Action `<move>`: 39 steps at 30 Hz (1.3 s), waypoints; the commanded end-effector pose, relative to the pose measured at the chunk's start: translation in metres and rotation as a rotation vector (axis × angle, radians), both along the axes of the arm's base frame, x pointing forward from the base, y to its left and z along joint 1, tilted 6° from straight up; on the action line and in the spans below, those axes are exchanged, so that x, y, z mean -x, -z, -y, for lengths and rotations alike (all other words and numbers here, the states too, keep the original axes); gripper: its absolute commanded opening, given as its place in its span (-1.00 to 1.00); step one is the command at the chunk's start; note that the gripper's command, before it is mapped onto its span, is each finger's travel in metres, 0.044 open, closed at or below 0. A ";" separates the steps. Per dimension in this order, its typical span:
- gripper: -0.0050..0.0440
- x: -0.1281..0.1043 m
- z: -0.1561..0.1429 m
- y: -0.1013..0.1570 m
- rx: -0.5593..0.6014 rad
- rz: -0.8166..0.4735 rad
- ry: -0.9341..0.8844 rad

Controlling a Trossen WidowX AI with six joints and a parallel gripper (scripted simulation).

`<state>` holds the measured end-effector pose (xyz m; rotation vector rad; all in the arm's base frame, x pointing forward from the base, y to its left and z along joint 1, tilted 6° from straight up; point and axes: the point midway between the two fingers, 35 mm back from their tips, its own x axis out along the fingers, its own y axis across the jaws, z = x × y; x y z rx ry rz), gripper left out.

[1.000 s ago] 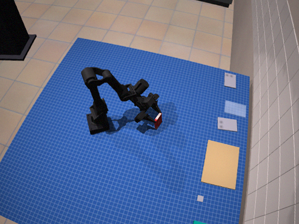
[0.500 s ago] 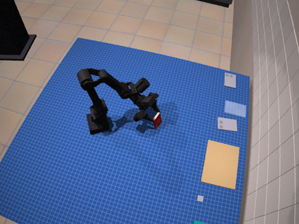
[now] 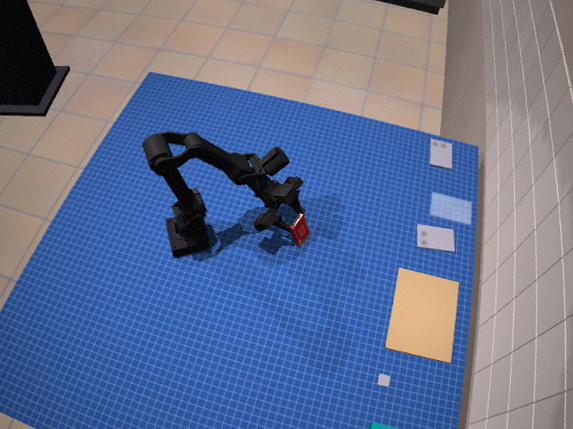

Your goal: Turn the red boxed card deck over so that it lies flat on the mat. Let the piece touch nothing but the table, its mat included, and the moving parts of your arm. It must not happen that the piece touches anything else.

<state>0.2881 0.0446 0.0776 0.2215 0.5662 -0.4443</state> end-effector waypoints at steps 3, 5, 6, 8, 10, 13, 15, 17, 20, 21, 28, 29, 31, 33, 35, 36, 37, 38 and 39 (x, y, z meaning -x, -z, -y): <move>0.39 -0.002 -0.003 -0.006 -0.016 0.012 -0.002; 0.39 -0.002 -0.002 -0.006 -0.015 0.012 -0.002; 0.39 -0.002 -0.002 -0.006 -0.015 0.012 -0.001; 0.39 -0.002 -0.002 -0.006 -0.015 0.012 -0.001; 0.39 -0.002 -0.002 -0.006 -0.014 0.012 -0.001; 0.39 -0.002 -0.002 -0.006 -0.014 0.012 -0.001; 0.39 -0.002 -0.002 -0.006 -0.014 0.012 -0.001; 0.39 -0.002 -0.002 -0.006 -0.014 0.011 -0.001; 0.39 -0.002 -0.002 -0.006 -0.014 0.011 -0.001; 0.39 -0.002 -0.002 -0.006 -0.014 0.011 -0.001; 0.39 -0.003 -0.003 -0.007 -0.018 0.013 -0.001; 0.39 -0.004 -0.003 -0.009 -0.026 0.013 0.001; 0.39 -0.003 -0.003 -0.009 -0.045 -0.018 -0.003; 0.39 -0.003 -0.003 -0.009 -0.045 -0.018 -0.003; 0.39 -0.001 -0.004 -0.009 -0.067 -0.060 -0.006; 0.39 0.001 -0.005 -0.008 -0.070 -0.065 -0.006; 0.39 0.002 -0.007 -0.008 -0.070 -0.065 -0.012; 0.39 0.002 -0.008 -0.008 -0.070 -0.065 -0.013; 0.39 0.002 -0.008 -0.008 -0.070 -0.067 -0.014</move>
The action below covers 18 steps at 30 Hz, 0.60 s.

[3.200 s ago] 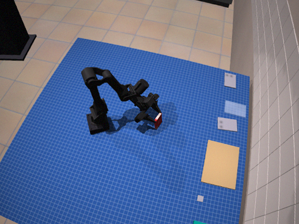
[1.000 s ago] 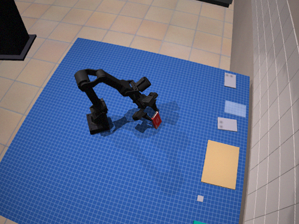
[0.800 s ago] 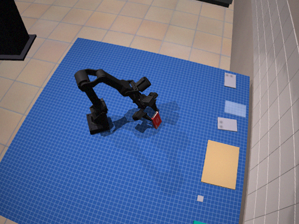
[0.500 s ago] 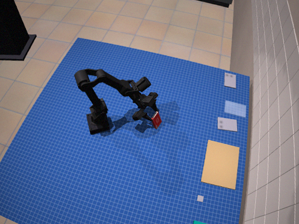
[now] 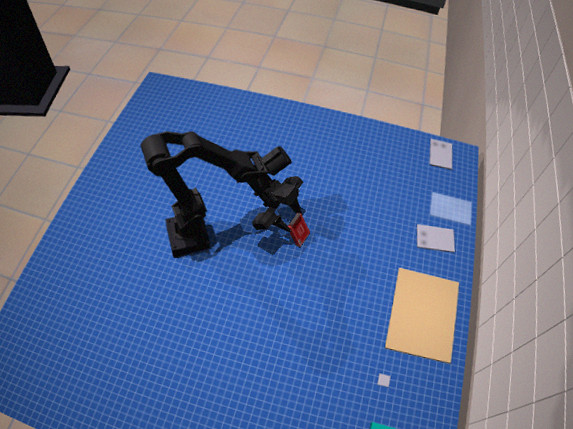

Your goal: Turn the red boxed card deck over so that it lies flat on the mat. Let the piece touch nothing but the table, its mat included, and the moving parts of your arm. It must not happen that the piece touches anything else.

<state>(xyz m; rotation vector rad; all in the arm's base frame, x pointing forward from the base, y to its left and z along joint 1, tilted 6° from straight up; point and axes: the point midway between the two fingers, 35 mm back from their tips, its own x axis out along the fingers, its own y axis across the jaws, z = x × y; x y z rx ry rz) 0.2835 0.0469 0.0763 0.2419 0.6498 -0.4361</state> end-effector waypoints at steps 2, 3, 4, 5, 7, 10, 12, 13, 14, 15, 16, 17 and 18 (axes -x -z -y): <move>0.39 -0.002 -0.004 -0.007 -0.037 -0.019 -0.001; 0.39 -0.002 -0.004 -0.006 -0.047 -0.040 -0.003; 0.39 -0.001 -0.004 -0.005 -0.057 -0.064 -0.005; 0.39 0.000 -0.005 -0.004 -0.067 -0.086 -0.006; 0.39 0.003 -0.006 -0.005 -0.073 -0.082 -0.007; 0.39 0.003 -0.007 -0.005 -0.073 -0.082 -0.009; 0.39 0.003 -0.007 -0.005 -0.073 -0.082 -0.010; 0.39 0.003 -0.007 -0.005 -0.073 -0.082 -0.010; 0.39 0.003 -0.007 -0.005 -0.073 -0.082 -0.010; 0.39 0.003 -0.007 -0.005 -0.072 -0.082 -0.010; 0.39 0.003 -0.007 -0.004 -0.070 -0.084 -0.010; 0.39 0.003 -0.006 -0.004 -0.069 -0.084 -0.009; 0.39 0.004 -0.006 -0.004 -0.068 -0.084 -0.009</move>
